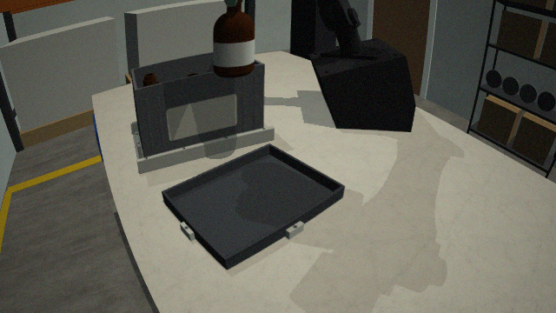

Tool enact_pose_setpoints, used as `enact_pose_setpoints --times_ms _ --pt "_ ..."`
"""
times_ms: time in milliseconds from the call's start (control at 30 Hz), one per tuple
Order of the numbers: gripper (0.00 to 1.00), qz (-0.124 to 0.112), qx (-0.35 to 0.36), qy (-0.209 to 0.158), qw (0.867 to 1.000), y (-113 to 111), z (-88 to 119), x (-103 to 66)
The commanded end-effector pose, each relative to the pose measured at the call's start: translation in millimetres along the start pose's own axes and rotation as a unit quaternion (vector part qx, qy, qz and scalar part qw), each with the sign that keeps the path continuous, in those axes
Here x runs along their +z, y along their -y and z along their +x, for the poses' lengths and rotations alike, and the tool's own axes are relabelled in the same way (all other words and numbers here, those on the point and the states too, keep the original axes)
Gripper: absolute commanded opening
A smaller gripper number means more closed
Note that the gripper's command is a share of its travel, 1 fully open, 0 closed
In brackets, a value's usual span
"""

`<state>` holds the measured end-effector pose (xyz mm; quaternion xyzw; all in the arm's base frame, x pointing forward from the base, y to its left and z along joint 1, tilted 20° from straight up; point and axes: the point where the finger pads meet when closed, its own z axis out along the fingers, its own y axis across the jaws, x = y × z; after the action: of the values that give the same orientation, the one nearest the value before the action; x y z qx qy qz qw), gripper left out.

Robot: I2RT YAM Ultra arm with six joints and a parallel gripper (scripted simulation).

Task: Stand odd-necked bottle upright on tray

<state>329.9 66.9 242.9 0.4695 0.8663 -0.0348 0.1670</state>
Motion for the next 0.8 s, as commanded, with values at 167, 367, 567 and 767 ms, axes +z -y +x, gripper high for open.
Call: enact_pose_setpoints --times_ms 167,367,567,767 --pt "0.00 -0.037 0.004 0.016 0.999 -8.7 -4.5 -22.6" --pt "0.00 -0.038 0.005 0.016 0.999 -8.7 -4.6 -23.7" --pt "0.00 -0.033 0.004 0.015 0.999 -10.9 -3.4 -20.0" --pt "0.00 -0.034 0.005 0.015 0.999 -11.9 -2.9 -19.9"
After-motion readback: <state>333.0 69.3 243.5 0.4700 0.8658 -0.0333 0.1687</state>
